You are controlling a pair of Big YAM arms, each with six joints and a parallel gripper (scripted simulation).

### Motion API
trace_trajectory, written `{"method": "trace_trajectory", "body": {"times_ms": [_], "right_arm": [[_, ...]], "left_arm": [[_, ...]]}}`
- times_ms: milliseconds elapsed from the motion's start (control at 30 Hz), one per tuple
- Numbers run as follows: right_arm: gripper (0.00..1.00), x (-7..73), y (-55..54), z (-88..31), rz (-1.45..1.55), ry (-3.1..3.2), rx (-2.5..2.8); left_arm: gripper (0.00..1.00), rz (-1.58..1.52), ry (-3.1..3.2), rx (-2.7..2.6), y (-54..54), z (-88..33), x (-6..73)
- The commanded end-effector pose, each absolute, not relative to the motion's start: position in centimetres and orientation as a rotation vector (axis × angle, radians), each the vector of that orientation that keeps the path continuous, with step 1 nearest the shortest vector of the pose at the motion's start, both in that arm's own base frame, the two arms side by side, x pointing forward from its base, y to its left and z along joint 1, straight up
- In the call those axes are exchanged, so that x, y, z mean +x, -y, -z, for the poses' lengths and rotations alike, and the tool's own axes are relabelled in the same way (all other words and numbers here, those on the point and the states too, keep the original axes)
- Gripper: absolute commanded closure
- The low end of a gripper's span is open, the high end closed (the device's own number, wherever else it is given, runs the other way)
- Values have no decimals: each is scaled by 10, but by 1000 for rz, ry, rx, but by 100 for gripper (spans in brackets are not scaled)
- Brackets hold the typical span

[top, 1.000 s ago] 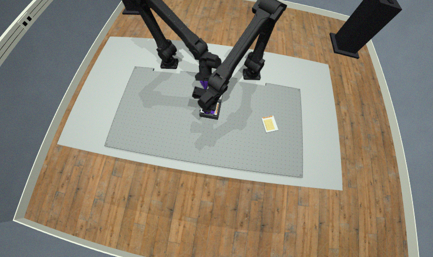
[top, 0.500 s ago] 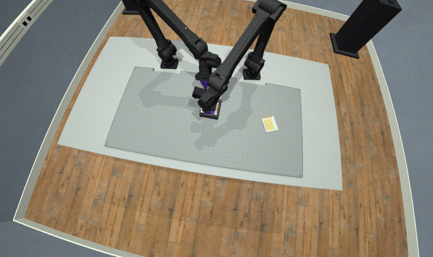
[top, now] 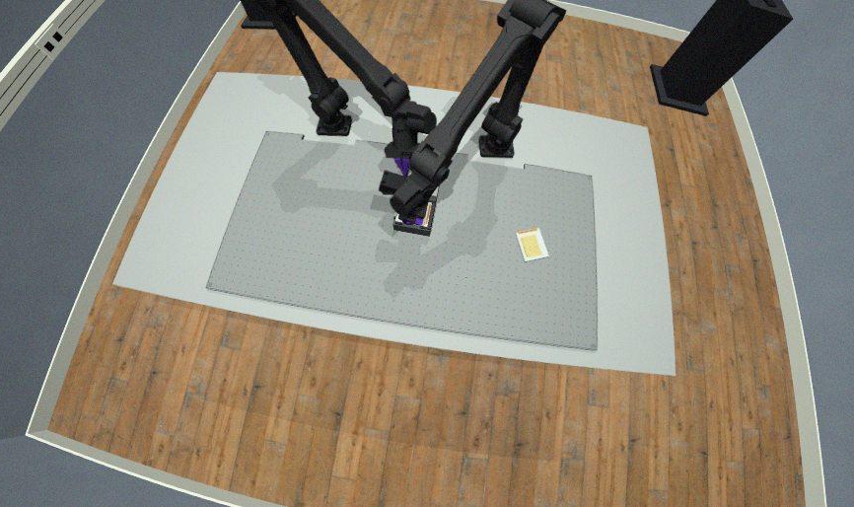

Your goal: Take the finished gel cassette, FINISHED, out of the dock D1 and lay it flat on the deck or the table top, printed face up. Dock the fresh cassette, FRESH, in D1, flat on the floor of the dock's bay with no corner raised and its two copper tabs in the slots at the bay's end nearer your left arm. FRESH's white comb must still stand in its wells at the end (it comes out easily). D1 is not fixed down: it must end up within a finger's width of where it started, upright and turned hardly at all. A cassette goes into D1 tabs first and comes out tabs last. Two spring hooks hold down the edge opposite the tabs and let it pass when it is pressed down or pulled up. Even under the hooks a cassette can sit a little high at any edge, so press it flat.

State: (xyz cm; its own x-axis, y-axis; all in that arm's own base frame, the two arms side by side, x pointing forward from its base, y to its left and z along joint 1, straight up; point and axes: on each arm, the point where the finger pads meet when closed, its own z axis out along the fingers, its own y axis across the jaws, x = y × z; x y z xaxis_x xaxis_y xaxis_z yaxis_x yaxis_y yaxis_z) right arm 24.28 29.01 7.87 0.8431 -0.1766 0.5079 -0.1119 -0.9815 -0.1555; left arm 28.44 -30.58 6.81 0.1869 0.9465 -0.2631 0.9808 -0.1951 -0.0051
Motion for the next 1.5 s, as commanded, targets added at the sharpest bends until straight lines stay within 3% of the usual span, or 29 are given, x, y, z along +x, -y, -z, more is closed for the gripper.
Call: {"method": "trace_trajectory", "body": {"times_ms": [0,1467], "right_arm": [[100,246,-304,-104,837,-245,-2834],[100,245,-307,-113,846,-249,-2825]], "left_arm": [[100,303,-1878,2285,305,-71,285],[100,303,-1878,2285,305,-71,285]]}}
